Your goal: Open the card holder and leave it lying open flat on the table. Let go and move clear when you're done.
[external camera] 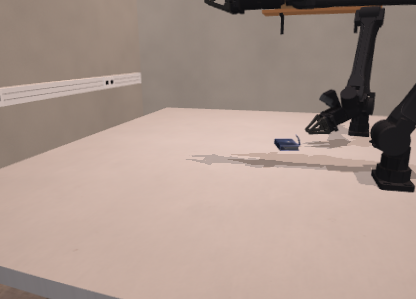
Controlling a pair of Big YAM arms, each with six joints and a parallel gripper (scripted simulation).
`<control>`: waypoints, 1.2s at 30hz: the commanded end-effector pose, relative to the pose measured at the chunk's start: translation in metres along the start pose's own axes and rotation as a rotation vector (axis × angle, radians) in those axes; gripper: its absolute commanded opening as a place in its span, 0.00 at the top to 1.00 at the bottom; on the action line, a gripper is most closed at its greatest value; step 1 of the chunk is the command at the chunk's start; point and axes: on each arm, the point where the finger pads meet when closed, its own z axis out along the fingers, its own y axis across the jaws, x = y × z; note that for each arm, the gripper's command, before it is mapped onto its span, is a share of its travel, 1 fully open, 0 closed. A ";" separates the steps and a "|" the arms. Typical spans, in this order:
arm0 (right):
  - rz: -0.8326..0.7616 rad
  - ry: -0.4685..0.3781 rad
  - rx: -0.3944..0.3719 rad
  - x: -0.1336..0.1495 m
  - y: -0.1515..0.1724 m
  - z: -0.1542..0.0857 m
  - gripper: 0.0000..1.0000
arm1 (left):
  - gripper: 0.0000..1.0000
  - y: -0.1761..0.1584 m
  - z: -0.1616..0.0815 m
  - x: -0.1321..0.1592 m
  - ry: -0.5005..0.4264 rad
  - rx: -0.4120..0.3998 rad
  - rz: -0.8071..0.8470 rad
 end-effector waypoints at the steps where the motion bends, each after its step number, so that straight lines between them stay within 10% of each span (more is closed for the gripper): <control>1: 0.037 -0.044 -0.015 -0.025 0.018 0.014 0.64 | 0.64 -0.005 -0.002 -0.001 0.001 0.008 -0.008; 36: 0.037 -0.044 -0.018 -0.027 0.016 0.061 0.64 | 0.64 -0.005 -0.002 -0.001 0.001 0.008 -0.008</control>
